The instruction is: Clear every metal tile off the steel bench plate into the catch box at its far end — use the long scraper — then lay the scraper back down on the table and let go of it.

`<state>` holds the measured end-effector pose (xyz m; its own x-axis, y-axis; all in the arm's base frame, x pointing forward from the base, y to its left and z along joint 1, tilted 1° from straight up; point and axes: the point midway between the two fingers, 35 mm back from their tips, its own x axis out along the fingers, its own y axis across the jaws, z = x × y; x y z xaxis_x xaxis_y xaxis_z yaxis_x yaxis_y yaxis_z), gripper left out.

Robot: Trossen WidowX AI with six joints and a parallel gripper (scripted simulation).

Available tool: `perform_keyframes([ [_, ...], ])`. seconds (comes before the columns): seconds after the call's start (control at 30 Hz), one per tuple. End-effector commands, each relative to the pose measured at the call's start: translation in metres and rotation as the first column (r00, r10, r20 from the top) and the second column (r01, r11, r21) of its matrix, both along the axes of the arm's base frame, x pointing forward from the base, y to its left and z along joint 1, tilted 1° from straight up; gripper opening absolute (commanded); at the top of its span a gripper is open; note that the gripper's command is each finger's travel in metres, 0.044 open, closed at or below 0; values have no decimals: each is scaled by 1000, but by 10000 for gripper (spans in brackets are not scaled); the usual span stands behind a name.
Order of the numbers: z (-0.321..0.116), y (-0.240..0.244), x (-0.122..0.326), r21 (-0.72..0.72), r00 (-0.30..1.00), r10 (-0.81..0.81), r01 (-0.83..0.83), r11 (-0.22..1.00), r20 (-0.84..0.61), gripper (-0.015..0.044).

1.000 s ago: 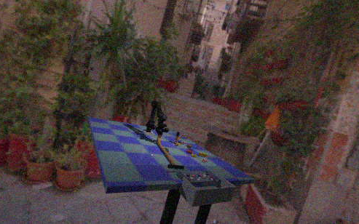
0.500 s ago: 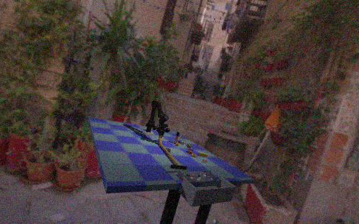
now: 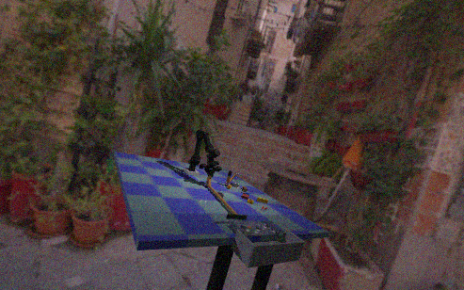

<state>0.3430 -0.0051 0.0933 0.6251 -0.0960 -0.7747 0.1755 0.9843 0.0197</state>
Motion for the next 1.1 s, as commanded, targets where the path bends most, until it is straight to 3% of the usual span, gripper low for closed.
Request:
perform_keyframes([
  [0.0,2,6,2,0,1000,19,-19,1000,6,0],
  [1.07,4,7,-20,-2,996,94,-94,996,6,0],
])
